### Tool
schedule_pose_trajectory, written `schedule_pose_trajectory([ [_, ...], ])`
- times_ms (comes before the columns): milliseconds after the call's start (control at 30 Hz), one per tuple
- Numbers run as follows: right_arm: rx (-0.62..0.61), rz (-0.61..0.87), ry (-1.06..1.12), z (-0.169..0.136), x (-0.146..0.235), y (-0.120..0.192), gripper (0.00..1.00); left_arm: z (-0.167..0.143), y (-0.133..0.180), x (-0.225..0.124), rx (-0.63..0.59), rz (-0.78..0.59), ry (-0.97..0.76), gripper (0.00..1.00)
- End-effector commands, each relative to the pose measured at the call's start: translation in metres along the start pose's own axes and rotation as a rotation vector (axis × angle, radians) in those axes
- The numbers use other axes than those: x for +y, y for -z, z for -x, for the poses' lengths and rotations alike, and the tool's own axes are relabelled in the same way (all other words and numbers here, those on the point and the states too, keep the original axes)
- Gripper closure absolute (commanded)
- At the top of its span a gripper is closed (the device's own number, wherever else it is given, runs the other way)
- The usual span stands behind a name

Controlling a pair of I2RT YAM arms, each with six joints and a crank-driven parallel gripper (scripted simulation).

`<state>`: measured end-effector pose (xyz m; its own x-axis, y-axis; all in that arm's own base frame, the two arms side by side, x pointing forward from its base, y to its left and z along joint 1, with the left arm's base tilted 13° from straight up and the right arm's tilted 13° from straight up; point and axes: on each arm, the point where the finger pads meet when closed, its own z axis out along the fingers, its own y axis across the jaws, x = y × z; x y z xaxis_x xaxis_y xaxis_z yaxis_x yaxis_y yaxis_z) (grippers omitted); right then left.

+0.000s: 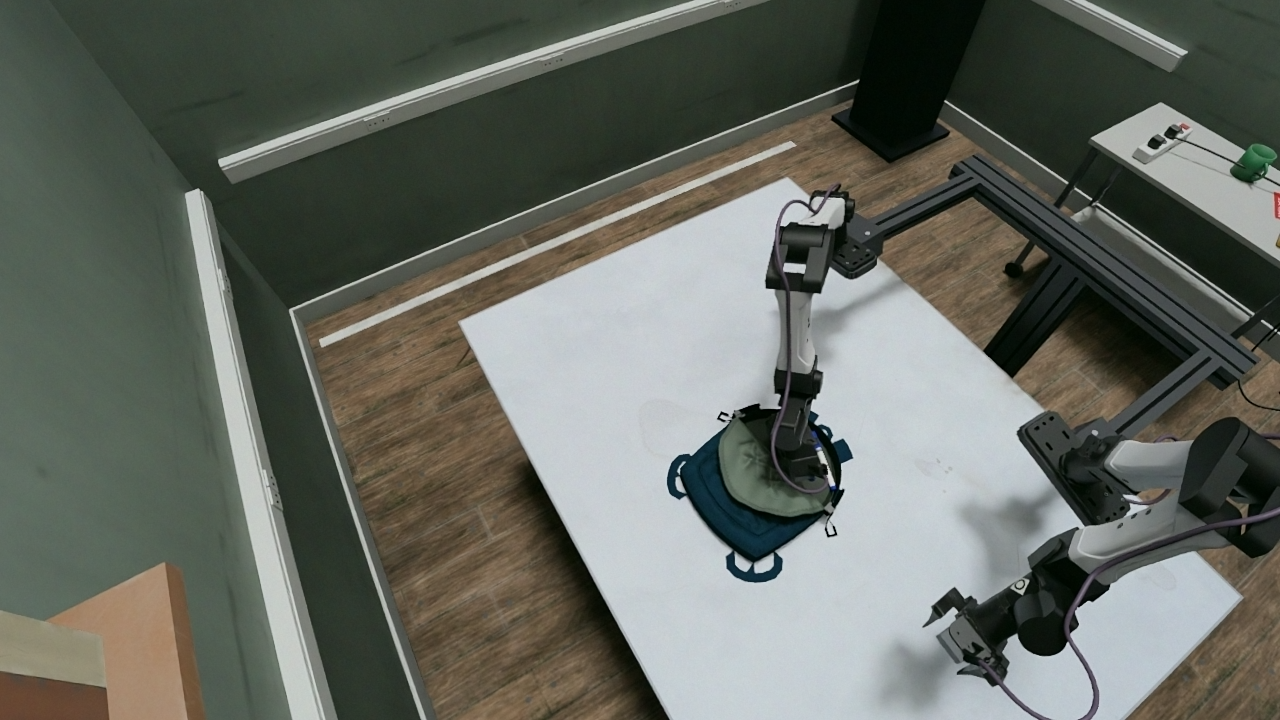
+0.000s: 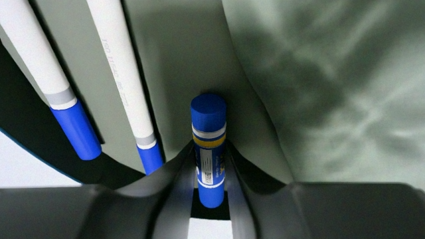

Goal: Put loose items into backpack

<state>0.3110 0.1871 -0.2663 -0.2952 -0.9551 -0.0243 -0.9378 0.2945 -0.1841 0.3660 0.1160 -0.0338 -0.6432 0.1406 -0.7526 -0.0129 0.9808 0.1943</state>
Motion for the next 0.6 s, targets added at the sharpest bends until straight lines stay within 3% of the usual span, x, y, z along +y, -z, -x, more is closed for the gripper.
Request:
schedule_pose_trajectory([
  [0, -0.014, -0.007, 0.004, 0.006, -0.002, 0.003, 0.71, 0.006, 0.000, 0.000, -0.015, 0.000, -0.003, 0.10],
  [200, -0.014, -0.007, 0.004, 0.006, -0.002, 0.003, 0.71, 0.006, 0.000, 0.000, -0.015, 0.000, -0.003, 0.10],
  [233, -0.014, -0.007, 0.004, 0.006, -0.002, 0.003, 0.63, 0.006, 0.000, 0.000, -0.015, 0.000, -0.003, 0.10],
  [567, -0.023, -0.015, 0.005, 0.014, -0.003, 0.022, 0.63, 0.006, 0.000, 0.000, -0.015, 0.000, -0.003, 0.10],
])
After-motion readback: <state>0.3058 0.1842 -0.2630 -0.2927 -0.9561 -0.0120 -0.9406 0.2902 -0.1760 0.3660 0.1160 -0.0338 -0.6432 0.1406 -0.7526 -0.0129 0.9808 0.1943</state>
